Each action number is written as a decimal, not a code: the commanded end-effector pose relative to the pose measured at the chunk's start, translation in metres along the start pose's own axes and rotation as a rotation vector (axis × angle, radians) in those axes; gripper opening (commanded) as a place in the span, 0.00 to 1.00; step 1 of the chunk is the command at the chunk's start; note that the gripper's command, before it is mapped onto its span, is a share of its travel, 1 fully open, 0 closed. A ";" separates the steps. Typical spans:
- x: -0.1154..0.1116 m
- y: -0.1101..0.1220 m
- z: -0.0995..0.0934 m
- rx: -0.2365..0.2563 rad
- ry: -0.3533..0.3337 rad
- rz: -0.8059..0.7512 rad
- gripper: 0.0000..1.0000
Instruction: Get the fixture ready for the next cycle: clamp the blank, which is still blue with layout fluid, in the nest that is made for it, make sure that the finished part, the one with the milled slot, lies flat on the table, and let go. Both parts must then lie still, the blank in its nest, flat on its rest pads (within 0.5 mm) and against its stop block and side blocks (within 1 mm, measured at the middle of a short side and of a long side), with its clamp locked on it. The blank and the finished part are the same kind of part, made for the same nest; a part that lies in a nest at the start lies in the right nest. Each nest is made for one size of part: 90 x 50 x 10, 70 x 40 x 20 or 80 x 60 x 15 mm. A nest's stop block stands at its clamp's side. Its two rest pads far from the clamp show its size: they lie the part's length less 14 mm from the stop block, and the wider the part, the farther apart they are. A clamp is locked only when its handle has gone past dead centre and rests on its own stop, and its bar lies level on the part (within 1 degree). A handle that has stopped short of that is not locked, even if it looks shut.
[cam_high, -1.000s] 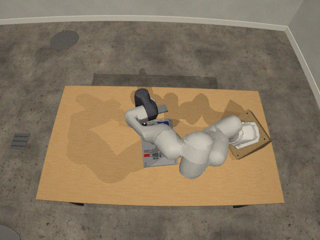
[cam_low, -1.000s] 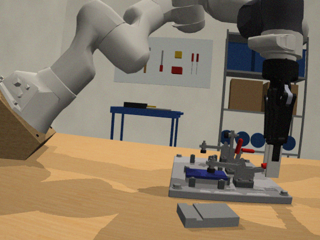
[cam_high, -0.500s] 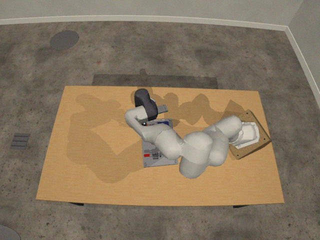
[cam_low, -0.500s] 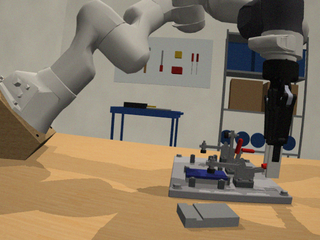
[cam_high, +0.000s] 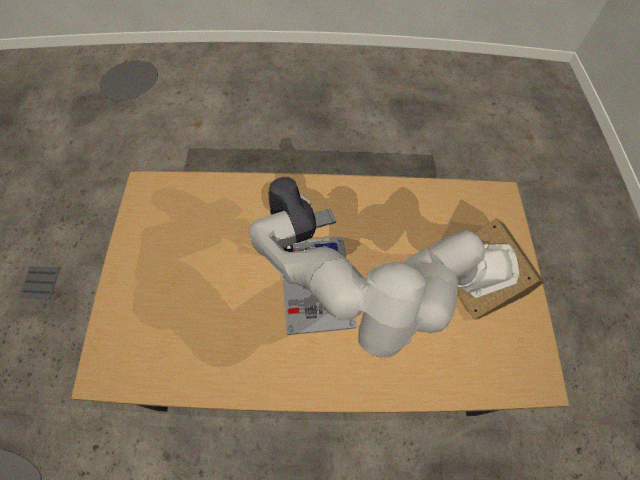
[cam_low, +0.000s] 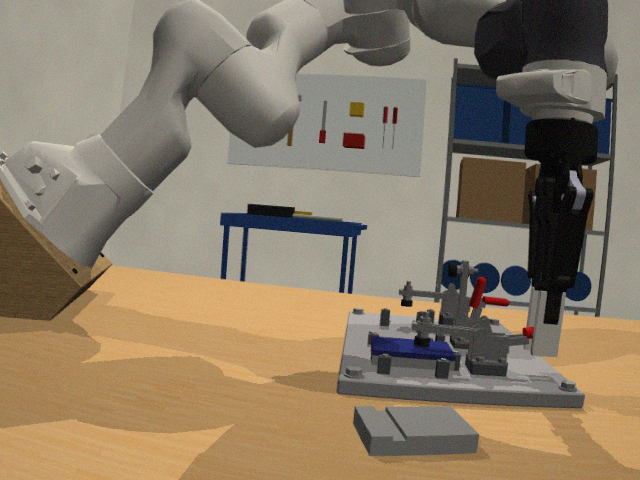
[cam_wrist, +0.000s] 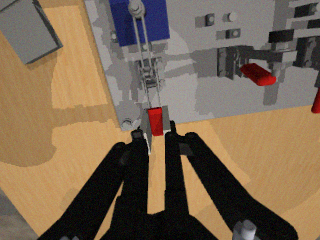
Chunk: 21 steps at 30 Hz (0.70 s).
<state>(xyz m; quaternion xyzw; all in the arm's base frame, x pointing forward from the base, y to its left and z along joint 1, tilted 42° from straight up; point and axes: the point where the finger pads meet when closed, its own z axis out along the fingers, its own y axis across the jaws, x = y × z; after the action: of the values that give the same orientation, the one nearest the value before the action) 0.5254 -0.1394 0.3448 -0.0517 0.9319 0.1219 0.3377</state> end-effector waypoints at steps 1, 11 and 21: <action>0.000 -0.001 0.002 0.001 -0.002 0.005 0.00; -0.002 -0.001 0.008 0.001 -0.002 0.005 0.00; -0.003 -0.001 0.009 0.001 -0.002 0.005 0.00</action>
<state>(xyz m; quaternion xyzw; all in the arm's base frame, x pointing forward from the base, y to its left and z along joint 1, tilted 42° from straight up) 0.5314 -0.1376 0.3416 -0.0518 0.9320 0.1220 0.3374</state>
